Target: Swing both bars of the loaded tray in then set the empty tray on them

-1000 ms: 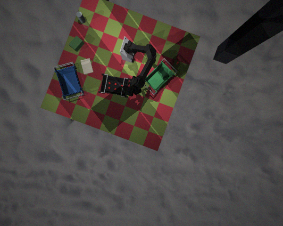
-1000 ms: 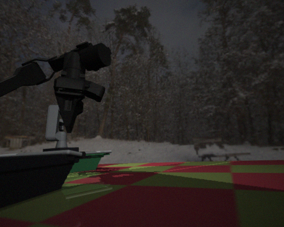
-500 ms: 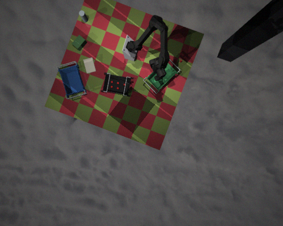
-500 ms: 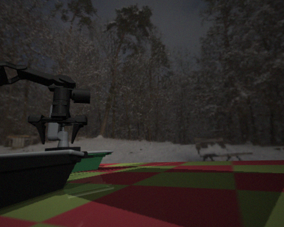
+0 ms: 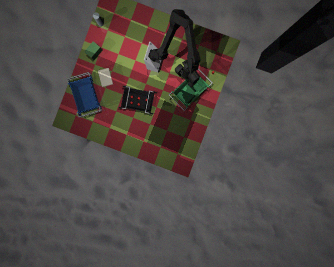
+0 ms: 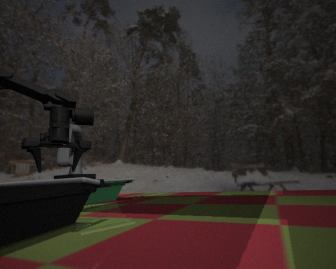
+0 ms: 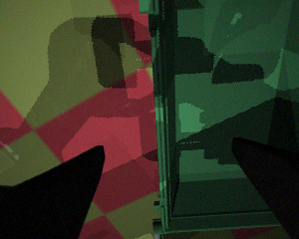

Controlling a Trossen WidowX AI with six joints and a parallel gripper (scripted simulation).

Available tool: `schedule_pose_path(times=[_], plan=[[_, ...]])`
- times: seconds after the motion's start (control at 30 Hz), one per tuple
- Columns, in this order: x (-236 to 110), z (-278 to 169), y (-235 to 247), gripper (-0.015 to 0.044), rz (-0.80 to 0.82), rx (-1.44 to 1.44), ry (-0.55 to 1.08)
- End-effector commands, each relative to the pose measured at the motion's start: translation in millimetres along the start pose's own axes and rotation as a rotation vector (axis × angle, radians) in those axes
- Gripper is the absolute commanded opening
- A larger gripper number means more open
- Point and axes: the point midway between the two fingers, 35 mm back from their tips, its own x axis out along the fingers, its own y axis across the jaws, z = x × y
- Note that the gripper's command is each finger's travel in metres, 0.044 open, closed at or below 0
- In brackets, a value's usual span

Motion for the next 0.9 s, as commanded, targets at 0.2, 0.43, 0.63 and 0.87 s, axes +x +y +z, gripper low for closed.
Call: schedule_pose_path(times=[0.2, 0.43, 0.63, 0.87], plan=[[33.2, -3.3, 1.3, 0.044, 0.01, -0.008, 0.002], [62.0, -2.5, 1.9, 0.044, 0.008, -0.007, 0.0], [83.3, 0.4, 4.2, 0.044, 0.004, -0.005, -0.003], [84.0, 0.6, 4.3, 0.044, 0.004, -0.005, -0.003]])
